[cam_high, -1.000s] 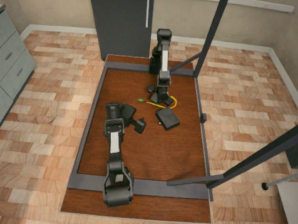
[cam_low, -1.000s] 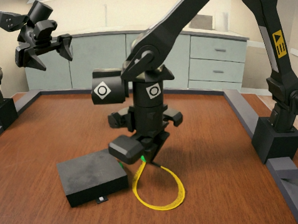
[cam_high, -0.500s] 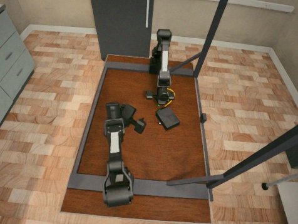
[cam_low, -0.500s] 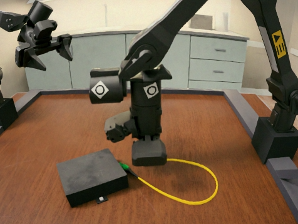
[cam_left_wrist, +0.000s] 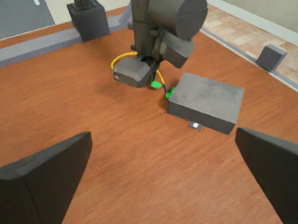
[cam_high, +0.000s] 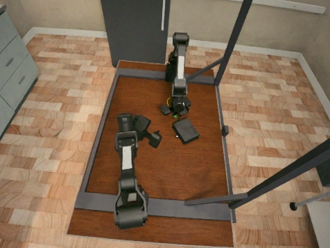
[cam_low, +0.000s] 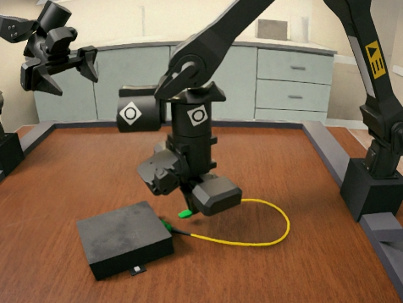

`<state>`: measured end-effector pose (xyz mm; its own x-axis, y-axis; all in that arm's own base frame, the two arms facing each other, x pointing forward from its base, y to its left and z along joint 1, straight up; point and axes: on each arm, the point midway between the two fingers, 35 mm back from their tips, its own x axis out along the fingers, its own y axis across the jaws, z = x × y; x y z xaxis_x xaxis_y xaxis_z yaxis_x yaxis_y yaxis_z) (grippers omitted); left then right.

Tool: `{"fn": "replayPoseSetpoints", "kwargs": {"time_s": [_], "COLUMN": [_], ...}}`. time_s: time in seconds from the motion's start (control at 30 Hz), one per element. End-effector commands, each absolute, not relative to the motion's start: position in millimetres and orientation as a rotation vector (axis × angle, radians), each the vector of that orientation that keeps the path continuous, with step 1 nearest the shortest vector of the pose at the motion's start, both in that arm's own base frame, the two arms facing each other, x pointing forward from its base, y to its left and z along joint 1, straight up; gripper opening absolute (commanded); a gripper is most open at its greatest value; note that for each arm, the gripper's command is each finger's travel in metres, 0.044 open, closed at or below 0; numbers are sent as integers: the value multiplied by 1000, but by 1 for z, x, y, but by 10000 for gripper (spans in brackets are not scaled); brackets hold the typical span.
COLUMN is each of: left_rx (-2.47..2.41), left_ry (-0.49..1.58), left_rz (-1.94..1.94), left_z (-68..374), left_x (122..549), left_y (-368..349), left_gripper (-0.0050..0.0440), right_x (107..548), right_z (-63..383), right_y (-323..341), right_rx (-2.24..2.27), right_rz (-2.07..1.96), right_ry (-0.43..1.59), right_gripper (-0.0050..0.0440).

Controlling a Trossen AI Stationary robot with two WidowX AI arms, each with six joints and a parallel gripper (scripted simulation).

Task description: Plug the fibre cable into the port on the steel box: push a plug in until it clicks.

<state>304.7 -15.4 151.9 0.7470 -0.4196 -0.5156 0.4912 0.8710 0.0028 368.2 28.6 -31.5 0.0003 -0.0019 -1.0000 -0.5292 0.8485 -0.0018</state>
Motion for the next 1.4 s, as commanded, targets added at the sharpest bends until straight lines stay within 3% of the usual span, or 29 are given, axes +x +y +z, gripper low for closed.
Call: {"fn": "replayPoseSetpoints", "kwargs": {"time_s": [0.0, 0.4, 1.37], "left_rx": [148, 148, 148], "left_ry": [516, 516, 516], "left_rz": [-499, -499, -499], "left_z": [157, 157, 157], "left_x": [306, 306, 306], "left_y": [-15, -15, -15], "left_gripper": [440, 440, 440], "right_x": [372, 392, 392], "right_z": [-28, -29, -20], "right_y": [29, 43, 41], "right_rx": [-457, -453, -456], "right_rz": [456, 451, 449], "right_ry": [1512, 1507, 1501], "right_gripper": [-50, -50, -50]}}
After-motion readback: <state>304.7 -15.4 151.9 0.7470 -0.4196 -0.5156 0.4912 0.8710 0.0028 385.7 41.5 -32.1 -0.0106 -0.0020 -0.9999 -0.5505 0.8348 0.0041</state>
